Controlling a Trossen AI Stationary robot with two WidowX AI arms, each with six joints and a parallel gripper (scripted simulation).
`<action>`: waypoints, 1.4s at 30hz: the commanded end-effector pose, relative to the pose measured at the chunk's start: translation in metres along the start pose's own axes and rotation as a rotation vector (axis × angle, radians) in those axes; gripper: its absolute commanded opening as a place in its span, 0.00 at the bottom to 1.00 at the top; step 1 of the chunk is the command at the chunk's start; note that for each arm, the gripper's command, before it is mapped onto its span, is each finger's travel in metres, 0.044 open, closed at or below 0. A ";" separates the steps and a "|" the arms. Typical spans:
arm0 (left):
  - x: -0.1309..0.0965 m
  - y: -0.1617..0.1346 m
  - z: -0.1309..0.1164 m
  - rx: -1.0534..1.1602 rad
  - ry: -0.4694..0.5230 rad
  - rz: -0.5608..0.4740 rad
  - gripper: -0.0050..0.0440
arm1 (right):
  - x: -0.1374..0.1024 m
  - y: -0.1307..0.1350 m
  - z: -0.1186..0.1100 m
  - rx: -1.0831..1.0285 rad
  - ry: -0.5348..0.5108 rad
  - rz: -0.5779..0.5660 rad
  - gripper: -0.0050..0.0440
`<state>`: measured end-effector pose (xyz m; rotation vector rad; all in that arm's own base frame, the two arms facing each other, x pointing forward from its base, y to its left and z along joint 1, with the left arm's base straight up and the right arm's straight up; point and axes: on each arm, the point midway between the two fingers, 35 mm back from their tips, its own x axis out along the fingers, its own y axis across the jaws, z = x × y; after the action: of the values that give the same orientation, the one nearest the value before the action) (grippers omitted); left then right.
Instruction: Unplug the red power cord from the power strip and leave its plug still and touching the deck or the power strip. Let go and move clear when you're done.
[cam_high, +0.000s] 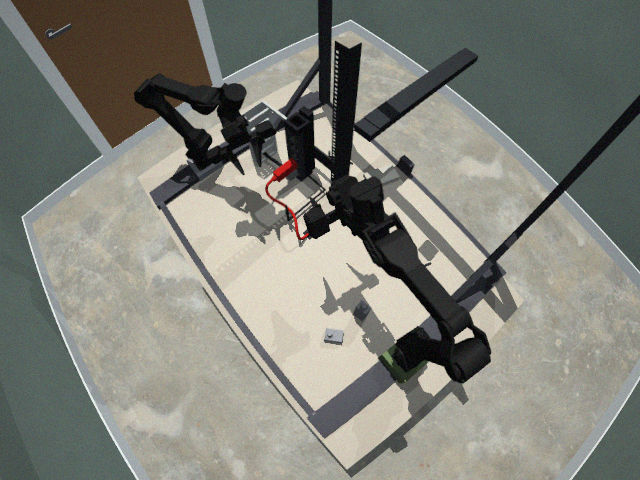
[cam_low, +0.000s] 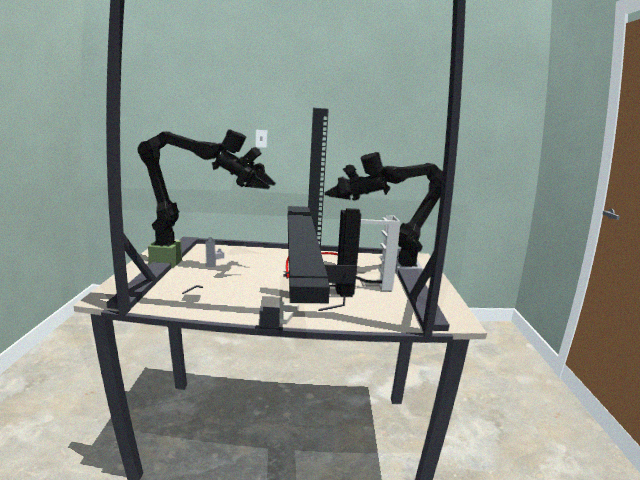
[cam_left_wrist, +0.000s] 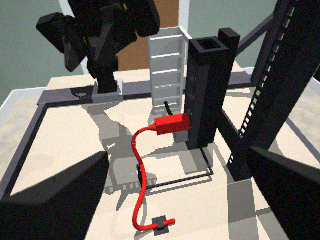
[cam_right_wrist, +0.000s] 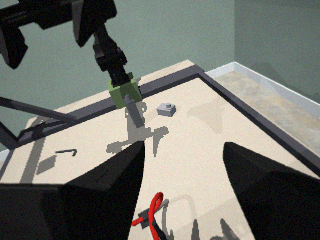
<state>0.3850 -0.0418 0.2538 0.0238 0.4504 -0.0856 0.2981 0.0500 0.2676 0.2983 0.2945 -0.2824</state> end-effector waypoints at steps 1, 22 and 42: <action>-0.003 0.001 0.011 -0.011 -0.020 0.003 0.92 | -0.005 0.006 0.003 0.064 0.036 -0.047 0.55; -0.005 0.001 0.008 -0.007 -0.018 0.004 0.92 | -0.011 0.027 -0.049 0.321 0.328 -0.297 0.55; -0.005 0.001 0.008 -0.007 -0.018 0.004 0.92 | -0.011 0.049 -0.136 0.761 0.814 -0.743 0.55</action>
<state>0.3849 -0.0418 0.2536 0.0238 0.4546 -0.0854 0.2697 0.1326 0.1683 0.9530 1.0136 -0.9240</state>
